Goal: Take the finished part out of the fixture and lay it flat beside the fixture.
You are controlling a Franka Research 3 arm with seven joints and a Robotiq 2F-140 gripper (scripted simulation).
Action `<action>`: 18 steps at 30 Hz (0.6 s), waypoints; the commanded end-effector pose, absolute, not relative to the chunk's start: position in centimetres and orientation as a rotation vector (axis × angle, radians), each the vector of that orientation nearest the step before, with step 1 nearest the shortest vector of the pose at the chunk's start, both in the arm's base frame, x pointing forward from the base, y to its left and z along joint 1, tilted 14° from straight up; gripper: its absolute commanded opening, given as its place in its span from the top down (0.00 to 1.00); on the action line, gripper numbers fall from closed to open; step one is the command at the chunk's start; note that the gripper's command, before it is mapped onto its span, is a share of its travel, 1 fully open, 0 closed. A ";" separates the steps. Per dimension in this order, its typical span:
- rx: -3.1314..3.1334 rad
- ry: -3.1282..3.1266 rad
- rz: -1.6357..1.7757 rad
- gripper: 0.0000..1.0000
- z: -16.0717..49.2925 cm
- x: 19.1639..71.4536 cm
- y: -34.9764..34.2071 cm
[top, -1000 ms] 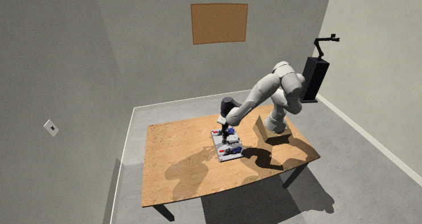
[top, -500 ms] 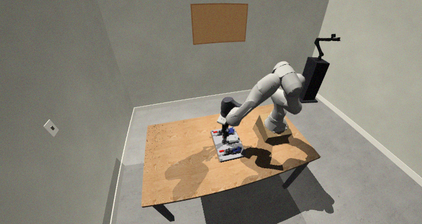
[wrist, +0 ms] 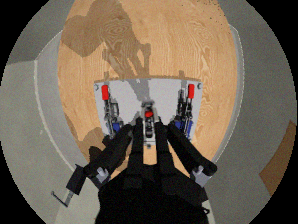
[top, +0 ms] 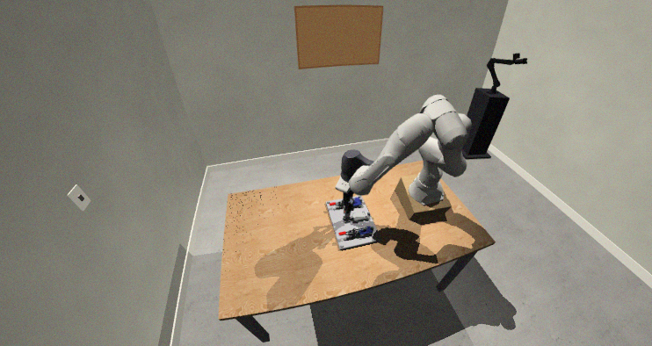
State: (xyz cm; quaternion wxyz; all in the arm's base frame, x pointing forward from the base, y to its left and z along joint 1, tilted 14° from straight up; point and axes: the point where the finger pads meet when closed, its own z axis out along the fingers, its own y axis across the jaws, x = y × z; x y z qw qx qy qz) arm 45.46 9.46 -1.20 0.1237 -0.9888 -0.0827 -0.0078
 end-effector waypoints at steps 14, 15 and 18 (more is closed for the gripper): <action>-2.883 -0.252 0.000 0.72 -1.6 44.7 9.4; -2.883 -0.252 0.000 0.72 -1.6 44.7 9.4; -2.883 -0.252 0.000 0.72 -1.6 44.7 9.4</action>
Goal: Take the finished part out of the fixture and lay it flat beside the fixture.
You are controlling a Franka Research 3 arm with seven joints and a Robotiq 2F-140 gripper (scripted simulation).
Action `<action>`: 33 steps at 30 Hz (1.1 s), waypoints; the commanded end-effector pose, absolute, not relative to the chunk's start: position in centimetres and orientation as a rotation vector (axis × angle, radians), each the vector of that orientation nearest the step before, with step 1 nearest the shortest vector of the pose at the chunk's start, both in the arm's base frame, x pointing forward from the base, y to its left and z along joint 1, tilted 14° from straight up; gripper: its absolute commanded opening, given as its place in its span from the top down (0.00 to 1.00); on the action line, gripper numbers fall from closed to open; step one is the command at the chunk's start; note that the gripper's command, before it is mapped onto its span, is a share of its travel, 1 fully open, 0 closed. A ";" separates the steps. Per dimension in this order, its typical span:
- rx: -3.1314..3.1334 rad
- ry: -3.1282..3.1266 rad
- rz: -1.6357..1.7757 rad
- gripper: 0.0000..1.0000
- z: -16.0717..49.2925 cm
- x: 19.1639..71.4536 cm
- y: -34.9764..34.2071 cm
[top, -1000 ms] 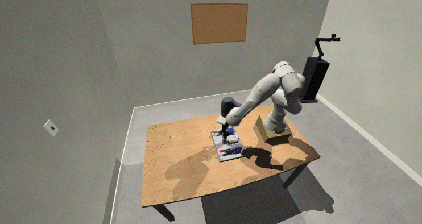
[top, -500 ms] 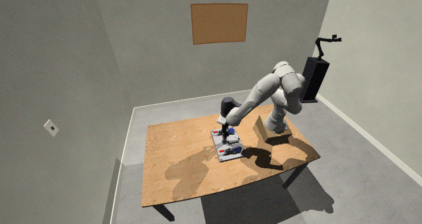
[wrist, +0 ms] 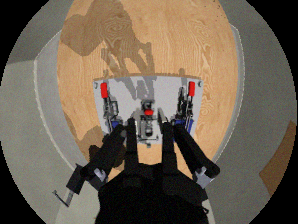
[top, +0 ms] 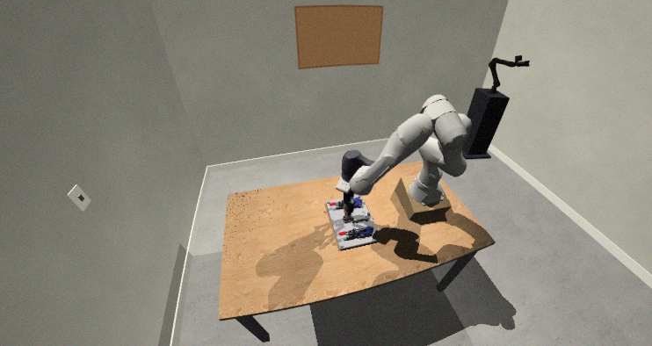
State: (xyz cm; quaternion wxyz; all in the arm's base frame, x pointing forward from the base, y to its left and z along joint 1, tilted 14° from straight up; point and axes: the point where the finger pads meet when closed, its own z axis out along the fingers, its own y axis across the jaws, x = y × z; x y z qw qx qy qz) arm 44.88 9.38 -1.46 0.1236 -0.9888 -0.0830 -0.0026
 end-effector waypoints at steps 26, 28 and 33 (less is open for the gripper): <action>-2.883 -0.252 0.000 0.72 -1.0 44.7 9.2; -2.883 -0.252 0.000 0.72 -0.5 44.7 9.1; -2.883 -0.252 0.000 0.72 0.6 44.7 8.8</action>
